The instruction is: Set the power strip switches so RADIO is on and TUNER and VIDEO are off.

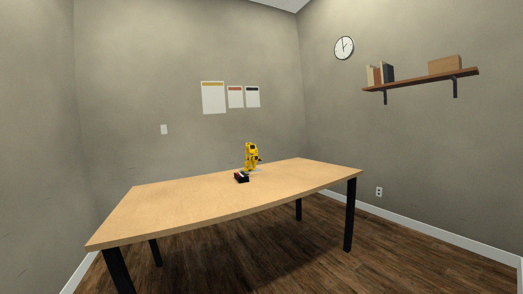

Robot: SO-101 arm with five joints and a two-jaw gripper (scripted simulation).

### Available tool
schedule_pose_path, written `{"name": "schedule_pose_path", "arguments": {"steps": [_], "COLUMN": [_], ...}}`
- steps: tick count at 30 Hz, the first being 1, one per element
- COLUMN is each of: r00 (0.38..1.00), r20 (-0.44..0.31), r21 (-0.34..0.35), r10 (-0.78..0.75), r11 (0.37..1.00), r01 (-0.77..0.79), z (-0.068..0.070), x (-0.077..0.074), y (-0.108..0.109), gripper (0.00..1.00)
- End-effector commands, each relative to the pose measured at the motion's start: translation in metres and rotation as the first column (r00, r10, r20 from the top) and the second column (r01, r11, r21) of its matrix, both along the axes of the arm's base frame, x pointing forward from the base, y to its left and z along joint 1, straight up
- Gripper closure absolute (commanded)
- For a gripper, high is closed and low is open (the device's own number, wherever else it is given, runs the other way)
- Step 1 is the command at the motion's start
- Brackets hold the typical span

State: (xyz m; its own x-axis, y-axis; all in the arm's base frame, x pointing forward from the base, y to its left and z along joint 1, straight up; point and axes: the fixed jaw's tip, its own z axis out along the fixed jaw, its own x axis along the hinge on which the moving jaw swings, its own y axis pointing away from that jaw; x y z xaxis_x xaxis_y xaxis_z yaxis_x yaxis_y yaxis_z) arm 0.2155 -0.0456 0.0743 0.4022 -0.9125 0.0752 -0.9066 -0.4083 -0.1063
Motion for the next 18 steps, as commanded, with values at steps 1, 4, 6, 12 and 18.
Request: {"name": "schedule_pose_path", "arguments": {"steps": [1, 4, 6, 12, 18], "r00": [0.992, 0.975, 0.959, 0.9, 0.819], "r20": [0.002, -0.001, -0.004, -0.016, -0.032], "r21": [0.024, 0.04, 0.051, 0.075, 0.096], "r10": [-0.129, -0.223, -0.285, -0.435, -0.573], "r11": [0.991, 0.974, 0.957, 0.897, 0.814], "r01": [0.129, 0.223, 0.285, 0.435, 0.573], "z": [0.003, 0.004, 0.005, 0.006, 0.008], "x": [-0.004, -0.005, -0.005, -0.007, -0.01], "y": [0.011, 0.019, 0.025, 0.038, 0.051], "gripper": [1.0, 1.0, 1.0, 1.0, 1.0]}}
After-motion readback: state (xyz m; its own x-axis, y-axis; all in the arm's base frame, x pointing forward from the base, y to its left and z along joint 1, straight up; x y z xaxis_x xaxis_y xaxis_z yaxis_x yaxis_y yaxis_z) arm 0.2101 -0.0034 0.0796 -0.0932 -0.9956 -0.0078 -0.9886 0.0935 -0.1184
